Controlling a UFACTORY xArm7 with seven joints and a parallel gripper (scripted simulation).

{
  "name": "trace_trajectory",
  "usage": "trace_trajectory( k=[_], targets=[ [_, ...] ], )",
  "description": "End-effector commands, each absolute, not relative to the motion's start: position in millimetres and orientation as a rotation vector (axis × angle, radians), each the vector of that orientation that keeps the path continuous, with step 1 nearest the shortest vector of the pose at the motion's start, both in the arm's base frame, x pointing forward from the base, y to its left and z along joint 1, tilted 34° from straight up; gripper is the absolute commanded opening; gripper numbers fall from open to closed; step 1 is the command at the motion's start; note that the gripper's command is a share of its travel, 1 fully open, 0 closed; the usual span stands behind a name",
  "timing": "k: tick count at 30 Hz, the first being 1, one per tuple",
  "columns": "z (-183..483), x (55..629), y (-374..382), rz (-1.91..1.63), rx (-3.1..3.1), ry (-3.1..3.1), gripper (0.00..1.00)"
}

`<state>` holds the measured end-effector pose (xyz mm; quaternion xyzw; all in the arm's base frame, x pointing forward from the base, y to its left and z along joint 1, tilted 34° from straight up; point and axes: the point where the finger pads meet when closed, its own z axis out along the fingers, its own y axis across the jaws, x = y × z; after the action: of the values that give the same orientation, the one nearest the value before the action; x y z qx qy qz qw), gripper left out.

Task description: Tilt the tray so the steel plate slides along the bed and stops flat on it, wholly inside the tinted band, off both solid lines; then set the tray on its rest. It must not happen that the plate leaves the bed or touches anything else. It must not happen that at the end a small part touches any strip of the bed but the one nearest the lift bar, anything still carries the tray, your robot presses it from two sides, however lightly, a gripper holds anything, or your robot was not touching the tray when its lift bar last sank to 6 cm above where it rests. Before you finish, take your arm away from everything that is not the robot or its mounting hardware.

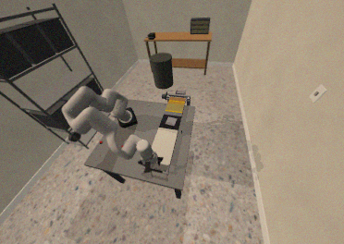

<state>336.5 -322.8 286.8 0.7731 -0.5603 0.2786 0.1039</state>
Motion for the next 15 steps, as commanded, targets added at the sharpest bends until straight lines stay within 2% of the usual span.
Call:
trace_trajectory(
  k=[1, 15],
  targets=[
    [287.1, 337.9, -323.5, 0.856, 2.19, -1.803, 1.0],
    [282.5, 340.0, -326.1, 0.915, 1.91, -2.212, 1.0]
  ],
)
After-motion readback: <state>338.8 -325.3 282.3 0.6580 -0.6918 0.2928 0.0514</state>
